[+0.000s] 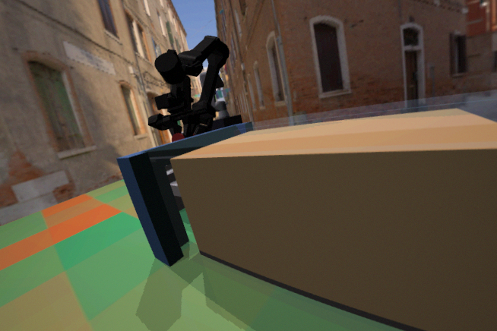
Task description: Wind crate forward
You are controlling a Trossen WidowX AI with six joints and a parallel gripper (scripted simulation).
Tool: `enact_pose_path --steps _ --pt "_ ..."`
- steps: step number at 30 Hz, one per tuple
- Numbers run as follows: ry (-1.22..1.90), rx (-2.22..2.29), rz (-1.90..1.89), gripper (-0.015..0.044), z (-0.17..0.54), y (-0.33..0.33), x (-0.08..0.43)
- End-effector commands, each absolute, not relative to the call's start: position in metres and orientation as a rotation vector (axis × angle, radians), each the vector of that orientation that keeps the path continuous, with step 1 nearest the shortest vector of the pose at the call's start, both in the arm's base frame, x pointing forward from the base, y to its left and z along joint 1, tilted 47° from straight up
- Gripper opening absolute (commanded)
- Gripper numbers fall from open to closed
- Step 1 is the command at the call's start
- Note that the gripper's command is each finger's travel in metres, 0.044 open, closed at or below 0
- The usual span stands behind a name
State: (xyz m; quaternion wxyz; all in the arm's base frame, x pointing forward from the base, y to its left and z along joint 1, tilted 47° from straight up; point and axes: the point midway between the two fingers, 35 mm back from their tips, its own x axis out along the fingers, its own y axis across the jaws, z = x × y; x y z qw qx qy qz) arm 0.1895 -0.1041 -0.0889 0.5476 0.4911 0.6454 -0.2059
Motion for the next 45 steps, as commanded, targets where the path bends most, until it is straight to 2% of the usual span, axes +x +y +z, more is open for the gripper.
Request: enact_pose_path --steps 1,45 --pt "1.561 1.160 -0.525 0.0000 -0.092 -0.106 0.172" --pt "1.561 1.156 -0.530 0.0000 -0.118 -0.143 0.126"
